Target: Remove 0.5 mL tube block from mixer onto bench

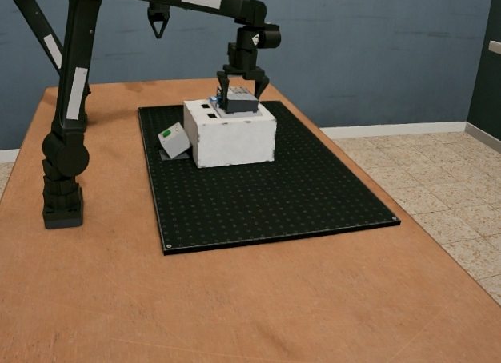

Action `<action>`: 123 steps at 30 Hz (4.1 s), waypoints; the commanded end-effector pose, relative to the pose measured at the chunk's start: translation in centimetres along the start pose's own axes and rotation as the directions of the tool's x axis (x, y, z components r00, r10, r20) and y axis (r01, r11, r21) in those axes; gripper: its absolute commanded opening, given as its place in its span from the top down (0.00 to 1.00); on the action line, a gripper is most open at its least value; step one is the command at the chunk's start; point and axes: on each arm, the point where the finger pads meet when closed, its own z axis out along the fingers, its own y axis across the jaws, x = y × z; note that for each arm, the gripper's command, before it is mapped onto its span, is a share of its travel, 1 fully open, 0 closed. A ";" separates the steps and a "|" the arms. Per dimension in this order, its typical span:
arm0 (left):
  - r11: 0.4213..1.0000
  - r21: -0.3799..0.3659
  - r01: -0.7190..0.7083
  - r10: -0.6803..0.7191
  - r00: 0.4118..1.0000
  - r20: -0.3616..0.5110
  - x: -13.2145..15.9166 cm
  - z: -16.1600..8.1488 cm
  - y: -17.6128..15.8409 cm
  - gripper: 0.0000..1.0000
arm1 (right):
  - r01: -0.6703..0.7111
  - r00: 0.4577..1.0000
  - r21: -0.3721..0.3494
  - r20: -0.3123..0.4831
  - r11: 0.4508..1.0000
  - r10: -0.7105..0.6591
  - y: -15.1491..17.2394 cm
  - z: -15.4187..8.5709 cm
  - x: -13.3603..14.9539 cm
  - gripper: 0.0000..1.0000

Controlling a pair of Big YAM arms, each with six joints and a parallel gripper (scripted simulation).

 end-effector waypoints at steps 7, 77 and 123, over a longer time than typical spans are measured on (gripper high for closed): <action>1.000 -0.006 0.004 -0.004 0.999 0.039 -0.5 -1.5 0.3 1.00 | 0.041 0.999 0.056 0.033 0.998 -0.043 -1.1 -3.1 -2.0 1.00; 1.000 -0.007 -0.001 0.001 0.999 0.052 -0.6 -1.8 0.2 1.00 | 0.046 0.998 0.067 0.039 0.997 -0.048 0.2 -5.1 -0.6 1.00; 1.000 -0.006 -0.004 0.005 0.999 0.053 -0.7 -1.8 0.2 1.00 | 0.019 0.998 0.118 0.050 0.993 -0.025 -1.5 -6.0 -0.3 1.00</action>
